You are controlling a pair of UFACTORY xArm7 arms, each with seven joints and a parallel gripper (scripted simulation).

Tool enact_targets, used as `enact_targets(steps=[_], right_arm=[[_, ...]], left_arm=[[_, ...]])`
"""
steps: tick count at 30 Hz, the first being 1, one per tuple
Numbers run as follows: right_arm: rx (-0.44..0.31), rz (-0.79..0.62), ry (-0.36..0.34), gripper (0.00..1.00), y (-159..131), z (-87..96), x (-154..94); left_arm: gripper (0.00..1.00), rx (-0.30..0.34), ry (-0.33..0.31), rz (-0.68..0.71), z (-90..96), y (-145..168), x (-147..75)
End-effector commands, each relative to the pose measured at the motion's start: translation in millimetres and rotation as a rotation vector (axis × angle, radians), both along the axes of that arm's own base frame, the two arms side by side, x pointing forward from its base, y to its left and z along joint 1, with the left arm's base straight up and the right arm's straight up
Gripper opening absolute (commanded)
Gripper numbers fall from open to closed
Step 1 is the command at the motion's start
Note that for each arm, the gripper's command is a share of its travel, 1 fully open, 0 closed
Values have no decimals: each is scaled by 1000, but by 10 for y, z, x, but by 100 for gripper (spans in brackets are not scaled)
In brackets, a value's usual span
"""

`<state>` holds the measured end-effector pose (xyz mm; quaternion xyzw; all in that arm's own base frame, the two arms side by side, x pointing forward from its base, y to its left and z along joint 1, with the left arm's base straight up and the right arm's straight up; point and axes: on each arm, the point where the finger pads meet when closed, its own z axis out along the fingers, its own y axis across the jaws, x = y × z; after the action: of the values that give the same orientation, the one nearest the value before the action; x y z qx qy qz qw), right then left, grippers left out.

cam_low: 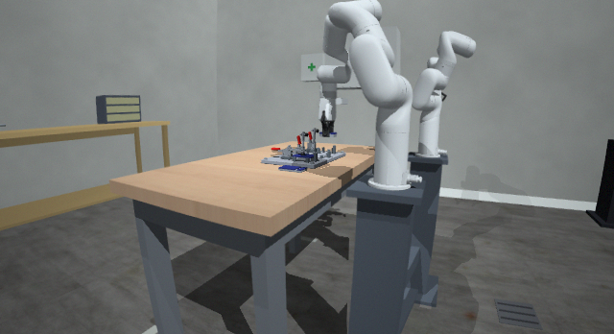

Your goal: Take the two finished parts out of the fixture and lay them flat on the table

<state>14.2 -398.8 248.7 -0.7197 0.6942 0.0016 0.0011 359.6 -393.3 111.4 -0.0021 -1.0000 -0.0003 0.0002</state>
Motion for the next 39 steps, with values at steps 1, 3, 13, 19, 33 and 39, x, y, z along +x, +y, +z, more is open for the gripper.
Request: enact_targets(steps=[1, 3, 13, 19, 33, 39], right_arm=[[-4, 0, -1, 100, -10, 13, 3], [-4, 0, -1, 100, -10, 13, 3], [-4, 0, -1, 100, -10, 13, 3], [-4, 0, -1, 100, -10, 13, 3], [-4, 0, -1, 100, -10, 13, 3], [-4, 0, -1, 100, -10, 13, 3]], left_arm=[[0, -4, -4, 0, 21, -12, 8], [0, -4, -4, 0, 21, -12, 8], [0, -4, -4, -1, 21, -12, 8], [0, -4, -4, -1, 21, -11, 8], [0, -4, -4, -1, 20, 123, 9], [0, -3, -4, -1, 20, 271, 10]])
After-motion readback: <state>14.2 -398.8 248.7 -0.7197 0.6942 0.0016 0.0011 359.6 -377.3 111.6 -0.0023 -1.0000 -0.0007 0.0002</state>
